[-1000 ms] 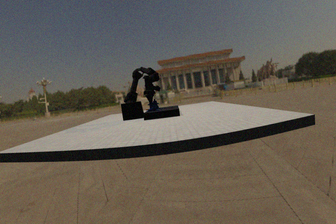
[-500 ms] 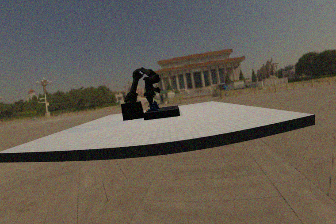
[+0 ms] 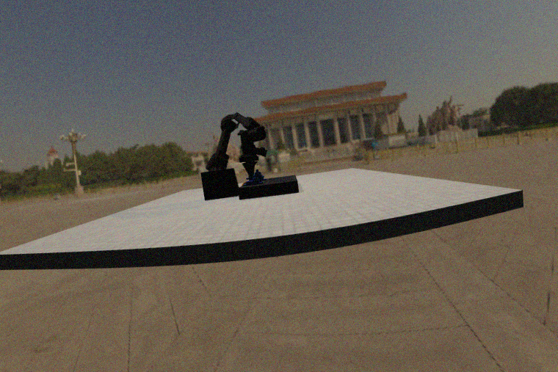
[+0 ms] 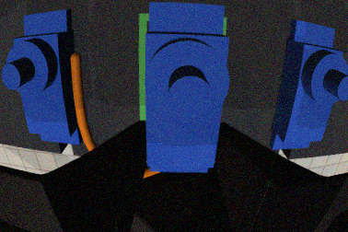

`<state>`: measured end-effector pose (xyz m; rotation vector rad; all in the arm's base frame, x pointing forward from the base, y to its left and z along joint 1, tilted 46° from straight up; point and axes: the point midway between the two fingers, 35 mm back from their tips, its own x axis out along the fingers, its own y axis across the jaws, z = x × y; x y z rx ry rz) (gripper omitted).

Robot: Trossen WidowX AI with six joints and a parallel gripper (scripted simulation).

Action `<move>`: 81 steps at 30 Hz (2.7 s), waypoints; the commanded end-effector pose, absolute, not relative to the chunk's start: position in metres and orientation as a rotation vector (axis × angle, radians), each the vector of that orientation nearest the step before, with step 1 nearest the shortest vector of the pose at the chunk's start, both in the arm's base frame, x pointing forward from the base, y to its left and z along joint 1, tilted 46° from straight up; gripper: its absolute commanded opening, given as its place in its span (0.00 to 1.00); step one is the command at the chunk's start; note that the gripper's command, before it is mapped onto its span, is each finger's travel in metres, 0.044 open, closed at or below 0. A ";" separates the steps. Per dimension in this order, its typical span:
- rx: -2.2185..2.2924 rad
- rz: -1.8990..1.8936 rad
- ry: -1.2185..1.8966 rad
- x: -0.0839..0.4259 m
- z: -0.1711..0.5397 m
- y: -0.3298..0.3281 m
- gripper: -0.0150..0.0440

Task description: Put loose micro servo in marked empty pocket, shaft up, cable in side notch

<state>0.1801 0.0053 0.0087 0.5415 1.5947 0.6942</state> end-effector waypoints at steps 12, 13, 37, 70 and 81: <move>0.549 0.692 1.595 0.178 0.000 0.014 0.25; 0.549 0.692 1.595 0.178 -0.001 0.015 0.25; 0.548 0.691 1.595 0.180 0.003 0.010 0.57; 0.603 0.650 1.614 0.296 0.075 -0.056 1.00; 0.632 0.631 1.624 0.294 0.083 -0.066 1.00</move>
